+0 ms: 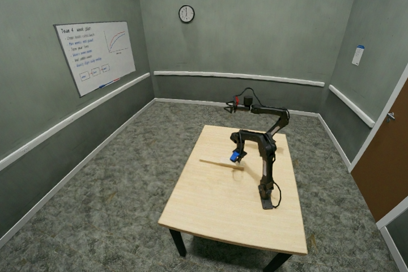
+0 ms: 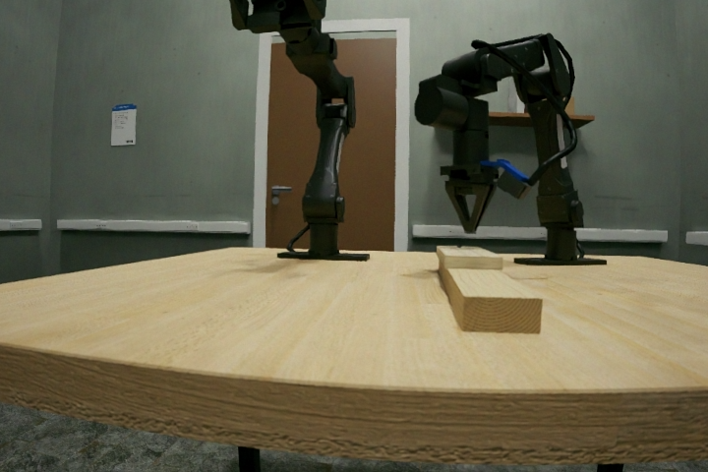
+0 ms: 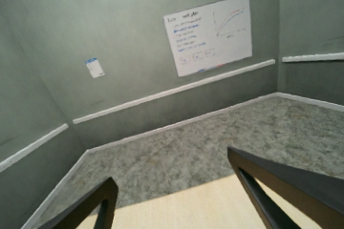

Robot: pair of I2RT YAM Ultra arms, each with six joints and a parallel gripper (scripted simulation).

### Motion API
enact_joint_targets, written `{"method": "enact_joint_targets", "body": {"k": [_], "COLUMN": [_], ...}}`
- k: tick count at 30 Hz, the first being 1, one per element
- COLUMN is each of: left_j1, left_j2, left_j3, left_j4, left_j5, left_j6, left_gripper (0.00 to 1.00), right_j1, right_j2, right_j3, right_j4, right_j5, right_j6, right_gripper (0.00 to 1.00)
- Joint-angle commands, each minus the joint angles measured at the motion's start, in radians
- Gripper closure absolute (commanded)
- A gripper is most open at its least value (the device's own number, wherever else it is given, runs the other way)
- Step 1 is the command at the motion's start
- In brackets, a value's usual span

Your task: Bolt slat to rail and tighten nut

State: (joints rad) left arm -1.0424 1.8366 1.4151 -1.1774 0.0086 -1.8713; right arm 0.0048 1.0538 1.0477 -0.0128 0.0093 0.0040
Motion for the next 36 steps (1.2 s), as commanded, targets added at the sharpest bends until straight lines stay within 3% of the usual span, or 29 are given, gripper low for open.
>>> {"method": "enact_joint_targets", "body": {"k": [1,36], "left_j1": [0.003,-0.059], "left_j2": [-0.014,-0.025], "left_j3": [0.045,0.032], "left_j4": [-0.021,-0.021], "left_j5": [-0.009,-0.008], "left_j6": [-0.01,-0.065], "left_gripper": [0.88,0.88], "right_j1": [-0.005,-0.005], "right_j2": [-0.009,-0.009], "right_j3": [0.005,0.005], "right_j4": [0.017,0.017], "right_j5": [-0.009,-0.009], "right_j6": [-0.004,-0.004], "right_gripper": [0.0,0.0]}}
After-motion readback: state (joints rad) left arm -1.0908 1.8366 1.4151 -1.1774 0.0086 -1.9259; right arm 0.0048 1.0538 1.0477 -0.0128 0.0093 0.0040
